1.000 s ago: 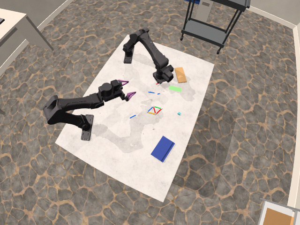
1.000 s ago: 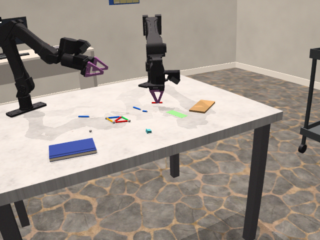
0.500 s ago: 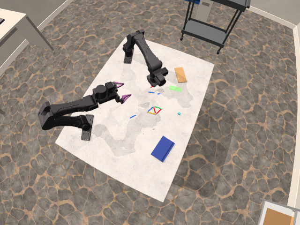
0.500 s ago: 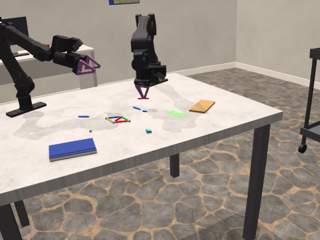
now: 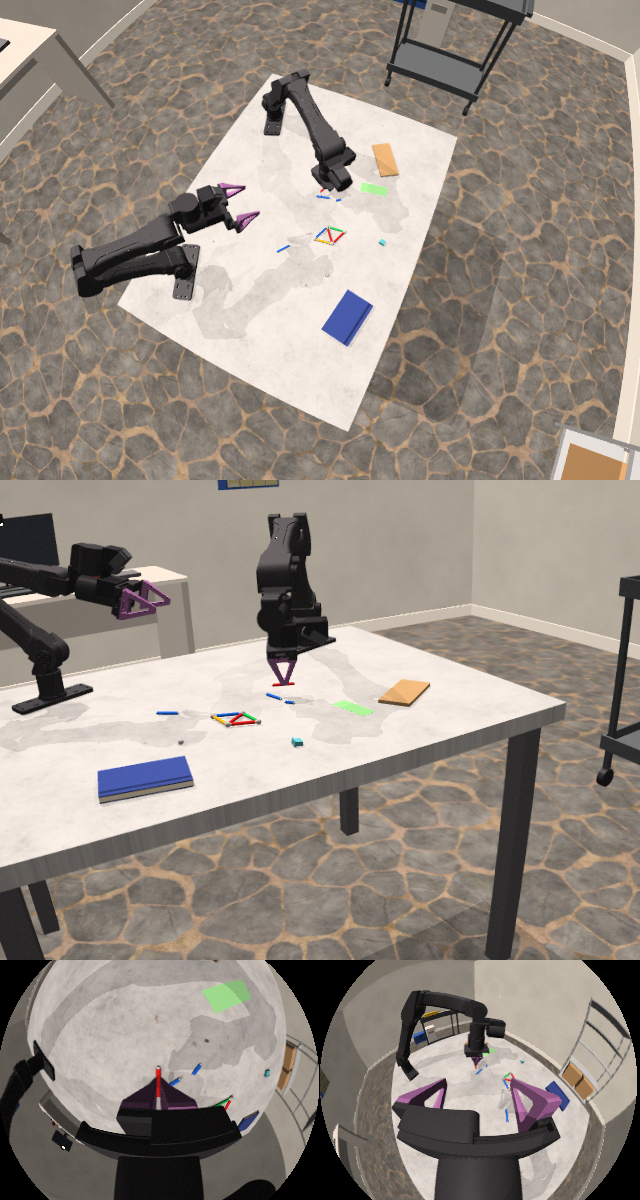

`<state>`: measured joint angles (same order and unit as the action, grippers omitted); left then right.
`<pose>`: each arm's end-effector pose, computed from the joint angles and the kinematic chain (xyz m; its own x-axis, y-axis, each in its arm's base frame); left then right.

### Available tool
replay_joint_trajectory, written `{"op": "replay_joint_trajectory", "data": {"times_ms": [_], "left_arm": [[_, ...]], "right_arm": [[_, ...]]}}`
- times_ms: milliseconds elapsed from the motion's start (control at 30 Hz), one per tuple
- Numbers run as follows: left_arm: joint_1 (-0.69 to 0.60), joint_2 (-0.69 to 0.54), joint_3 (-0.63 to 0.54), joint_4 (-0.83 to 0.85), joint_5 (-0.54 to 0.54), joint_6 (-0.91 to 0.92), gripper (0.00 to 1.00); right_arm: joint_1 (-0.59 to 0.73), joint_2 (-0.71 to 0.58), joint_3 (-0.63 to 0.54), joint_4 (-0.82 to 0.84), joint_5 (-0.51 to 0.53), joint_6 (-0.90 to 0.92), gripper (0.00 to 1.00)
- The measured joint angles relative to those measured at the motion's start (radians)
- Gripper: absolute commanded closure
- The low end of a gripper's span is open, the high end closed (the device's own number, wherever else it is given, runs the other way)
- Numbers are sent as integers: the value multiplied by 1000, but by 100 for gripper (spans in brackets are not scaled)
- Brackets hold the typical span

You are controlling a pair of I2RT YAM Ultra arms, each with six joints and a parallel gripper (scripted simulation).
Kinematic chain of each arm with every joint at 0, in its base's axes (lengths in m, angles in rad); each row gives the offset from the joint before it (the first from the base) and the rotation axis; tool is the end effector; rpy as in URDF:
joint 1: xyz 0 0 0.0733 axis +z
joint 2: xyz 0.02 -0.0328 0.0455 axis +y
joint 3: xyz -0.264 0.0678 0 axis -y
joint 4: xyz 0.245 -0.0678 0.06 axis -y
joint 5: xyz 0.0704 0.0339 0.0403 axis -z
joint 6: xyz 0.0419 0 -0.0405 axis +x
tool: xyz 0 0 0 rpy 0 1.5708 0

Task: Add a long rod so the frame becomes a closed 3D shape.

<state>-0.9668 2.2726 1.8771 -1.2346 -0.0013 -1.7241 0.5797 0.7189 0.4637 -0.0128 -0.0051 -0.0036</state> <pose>0.2467 -0.3556 0.1693 -0.7269 -0.6867 -0.0103 -0.6860 0.7253 0.0584 0.1514 0.1007 0.2589 -0.2196 -0.1481 -0.9643 -0.5527 0.8334 -0.0021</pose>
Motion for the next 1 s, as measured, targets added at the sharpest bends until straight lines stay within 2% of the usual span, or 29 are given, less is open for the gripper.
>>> {"op": "replay_joint_trajectory", "data": {"times_ms": [300,667,1000], "left_arm": [[0,0,5,-30,6,-69,100],[-114,38,176,-85,11,-146,100],[-116,60,188,-97,11,-153,100]], "right_arm": [[-8,-69,-8,-56,0,0,0],[-8,-69,-8,-70,0,0,0],[-8,-69,-8,-71,0,0,0]]}}
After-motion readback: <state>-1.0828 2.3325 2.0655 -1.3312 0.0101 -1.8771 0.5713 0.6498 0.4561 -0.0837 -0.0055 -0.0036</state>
